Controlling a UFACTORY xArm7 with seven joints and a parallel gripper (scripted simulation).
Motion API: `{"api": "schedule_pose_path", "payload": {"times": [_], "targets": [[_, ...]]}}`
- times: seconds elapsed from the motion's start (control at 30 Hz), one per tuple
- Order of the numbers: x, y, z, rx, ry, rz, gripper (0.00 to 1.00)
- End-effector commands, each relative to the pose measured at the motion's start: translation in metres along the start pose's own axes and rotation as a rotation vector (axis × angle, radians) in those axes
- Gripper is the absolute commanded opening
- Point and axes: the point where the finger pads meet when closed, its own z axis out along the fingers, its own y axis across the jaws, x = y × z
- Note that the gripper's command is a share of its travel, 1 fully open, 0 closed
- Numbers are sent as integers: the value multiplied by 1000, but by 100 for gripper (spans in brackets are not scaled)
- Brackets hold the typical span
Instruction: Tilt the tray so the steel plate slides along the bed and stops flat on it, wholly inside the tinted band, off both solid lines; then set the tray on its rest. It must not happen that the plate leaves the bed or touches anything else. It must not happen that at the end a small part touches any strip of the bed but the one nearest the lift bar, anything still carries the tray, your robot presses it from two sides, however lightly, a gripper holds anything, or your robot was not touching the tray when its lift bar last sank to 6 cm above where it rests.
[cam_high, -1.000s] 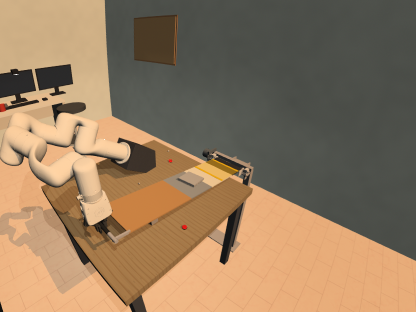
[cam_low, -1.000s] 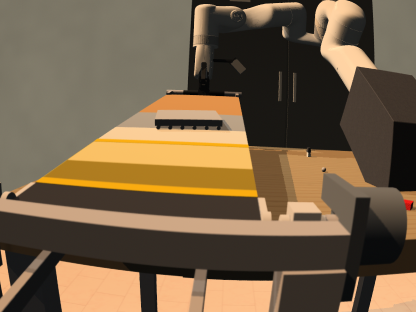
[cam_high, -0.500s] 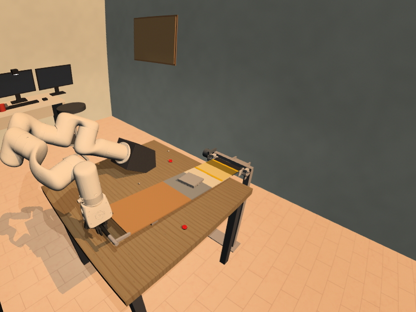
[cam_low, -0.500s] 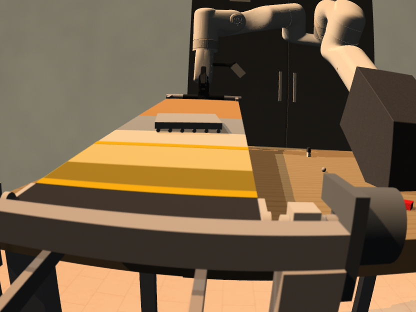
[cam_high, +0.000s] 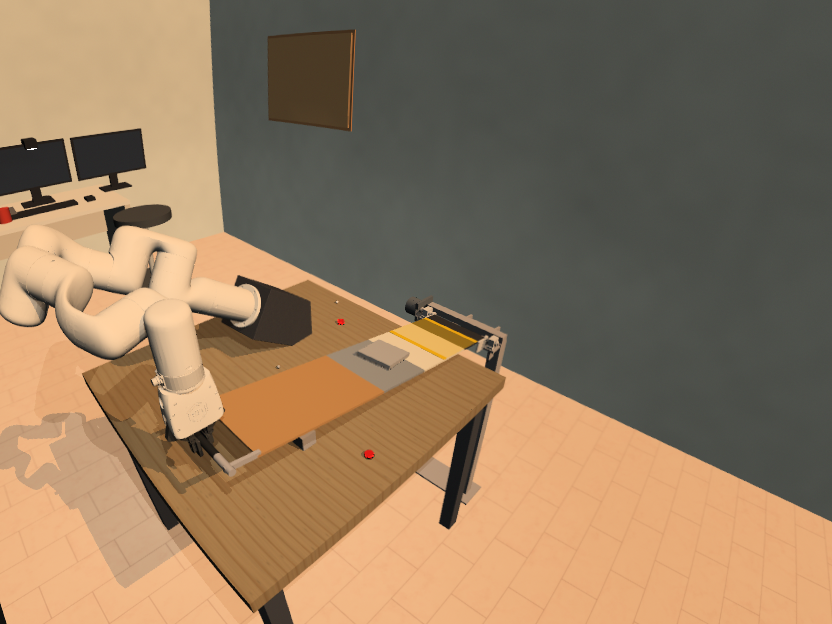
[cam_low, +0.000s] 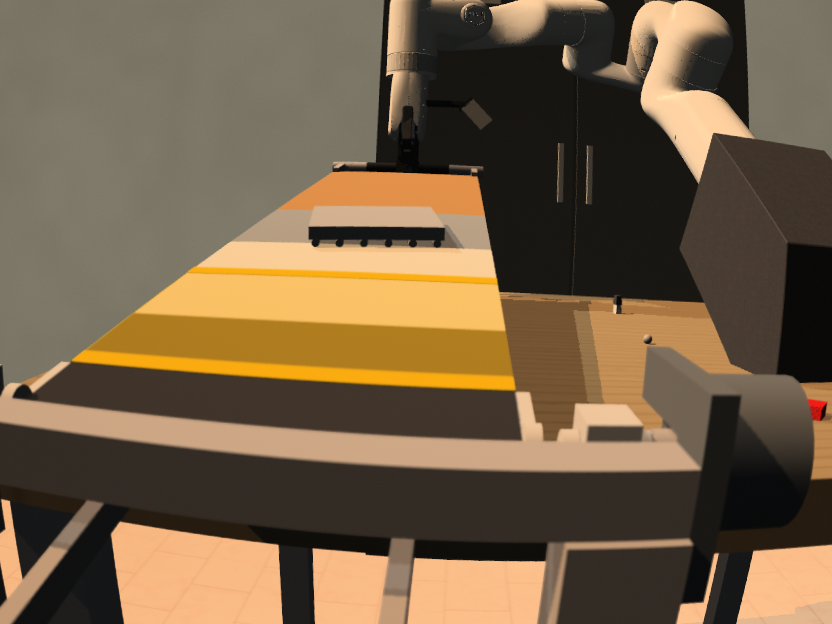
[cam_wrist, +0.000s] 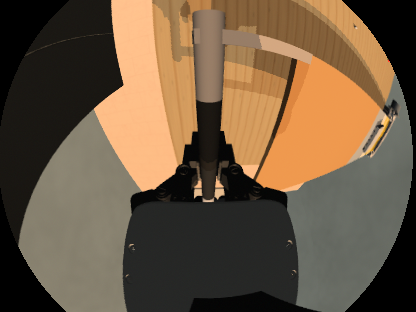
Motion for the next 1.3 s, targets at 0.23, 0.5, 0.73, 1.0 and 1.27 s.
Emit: {"api": "schedule_pose_path", "payload": {"times": [0.23,0.5,0.73,1.0,1.27], "targets": [[-1,-5,37,-1,-1,0,0],[-1,-5,36,-1,-1,0,0],[-1,-4,27,-1,-1,0,0],[-1,0,-1,-1,-1,0,0],[-1,-4,31,-1,-1,0,0]]}}
